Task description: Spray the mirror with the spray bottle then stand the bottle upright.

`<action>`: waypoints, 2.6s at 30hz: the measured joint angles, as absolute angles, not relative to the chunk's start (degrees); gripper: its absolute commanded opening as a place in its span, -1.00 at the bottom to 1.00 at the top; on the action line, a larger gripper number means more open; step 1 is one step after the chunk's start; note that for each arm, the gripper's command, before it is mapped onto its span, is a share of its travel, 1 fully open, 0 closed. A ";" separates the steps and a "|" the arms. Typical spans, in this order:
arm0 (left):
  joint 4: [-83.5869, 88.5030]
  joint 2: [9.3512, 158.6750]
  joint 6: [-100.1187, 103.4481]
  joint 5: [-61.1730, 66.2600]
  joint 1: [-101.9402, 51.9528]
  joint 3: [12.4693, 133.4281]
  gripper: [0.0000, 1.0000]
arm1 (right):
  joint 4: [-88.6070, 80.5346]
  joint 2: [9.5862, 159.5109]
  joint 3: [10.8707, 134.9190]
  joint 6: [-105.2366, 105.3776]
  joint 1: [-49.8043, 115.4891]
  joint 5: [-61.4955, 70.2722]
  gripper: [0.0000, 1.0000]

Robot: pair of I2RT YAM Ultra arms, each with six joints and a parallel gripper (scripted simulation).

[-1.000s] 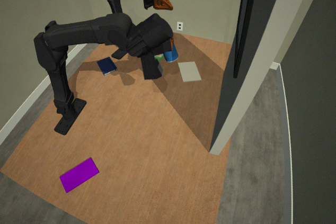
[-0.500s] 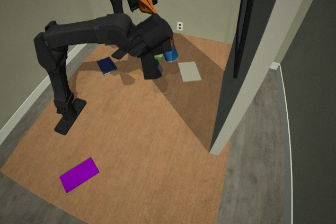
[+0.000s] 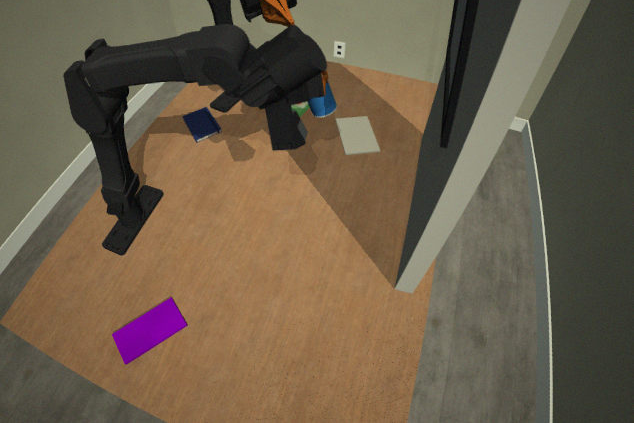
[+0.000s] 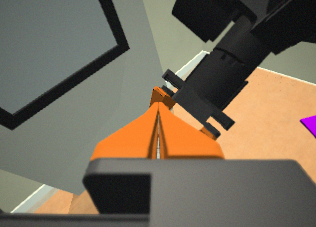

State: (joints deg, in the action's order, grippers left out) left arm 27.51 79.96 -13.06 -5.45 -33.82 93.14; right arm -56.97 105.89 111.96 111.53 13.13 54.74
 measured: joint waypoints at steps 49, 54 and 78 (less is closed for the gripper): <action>23.73 79.31 -13.45 -4.67 -32.97 88.25 -1.00 | -56.97 105.89 111.96 111.53 13.13 54.74 -1.00; 23.24 79.29 -13.47 -4.60 -32.82 87.81 -1.00 | -56.97 105.89 111.96 111.53 13.13 54.74 -1.00; 21.19 79.07 -13.63 -4.10 -32.42 85.80 -1.00 | -57.01 105.93 111.94 111.55 13.13 54.28 -1.00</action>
State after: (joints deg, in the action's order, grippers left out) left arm 21.19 79.07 -13.63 -4.10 -32.42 85.80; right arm -57.01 105.93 111.94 111.55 13.13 54.28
